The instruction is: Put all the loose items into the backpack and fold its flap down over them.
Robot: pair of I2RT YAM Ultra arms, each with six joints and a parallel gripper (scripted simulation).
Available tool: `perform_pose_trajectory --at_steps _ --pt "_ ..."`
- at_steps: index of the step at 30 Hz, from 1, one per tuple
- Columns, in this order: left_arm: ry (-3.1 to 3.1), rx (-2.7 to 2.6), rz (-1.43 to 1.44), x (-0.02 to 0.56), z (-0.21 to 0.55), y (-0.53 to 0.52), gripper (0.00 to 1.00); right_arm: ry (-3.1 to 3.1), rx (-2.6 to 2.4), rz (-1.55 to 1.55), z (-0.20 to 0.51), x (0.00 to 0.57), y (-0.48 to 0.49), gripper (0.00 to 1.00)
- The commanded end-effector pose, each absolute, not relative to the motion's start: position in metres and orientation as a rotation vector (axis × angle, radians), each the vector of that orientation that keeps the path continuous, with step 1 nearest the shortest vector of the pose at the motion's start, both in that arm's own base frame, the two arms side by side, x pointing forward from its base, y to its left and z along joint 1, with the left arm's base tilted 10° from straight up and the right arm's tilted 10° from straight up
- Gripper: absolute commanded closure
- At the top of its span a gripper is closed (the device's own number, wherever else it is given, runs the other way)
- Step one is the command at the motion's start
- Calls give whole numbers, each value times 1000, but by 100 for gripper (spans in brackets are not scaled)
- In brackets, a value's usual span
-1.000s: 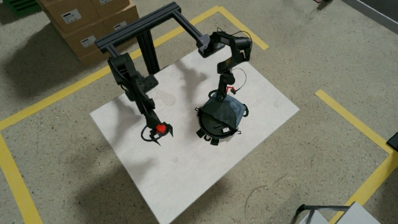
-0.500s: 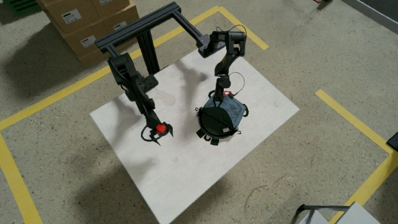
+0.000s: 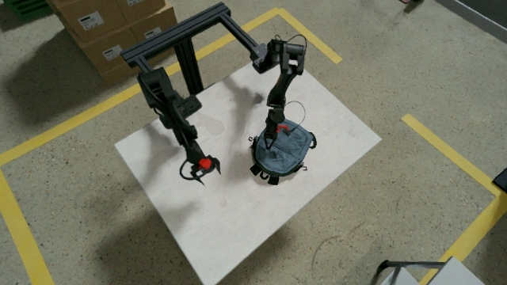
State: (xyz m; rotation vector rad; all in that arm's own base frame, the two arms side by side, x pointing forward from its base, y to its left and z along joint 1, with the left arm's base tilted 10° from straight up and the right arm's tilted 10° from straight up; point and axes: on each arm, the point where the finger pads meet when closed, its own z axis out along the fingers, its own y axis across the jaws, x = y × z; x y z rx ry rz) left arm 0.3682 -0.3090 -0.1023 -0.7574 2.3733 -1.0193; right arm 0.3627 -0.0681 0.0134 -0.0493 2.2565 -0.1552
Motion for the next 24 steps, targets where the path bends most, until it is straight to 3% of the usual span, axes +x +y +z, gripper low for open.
perform_pose_trajectory --at_steps 1,24 --pt "2378 -778 -995 372 -106 -319 100 2231 -59 -150 20 365 -63 10" --pt "2361 -769 -1014 389 -141 -358 100 2231 -59 -150 20 365 -63 10"
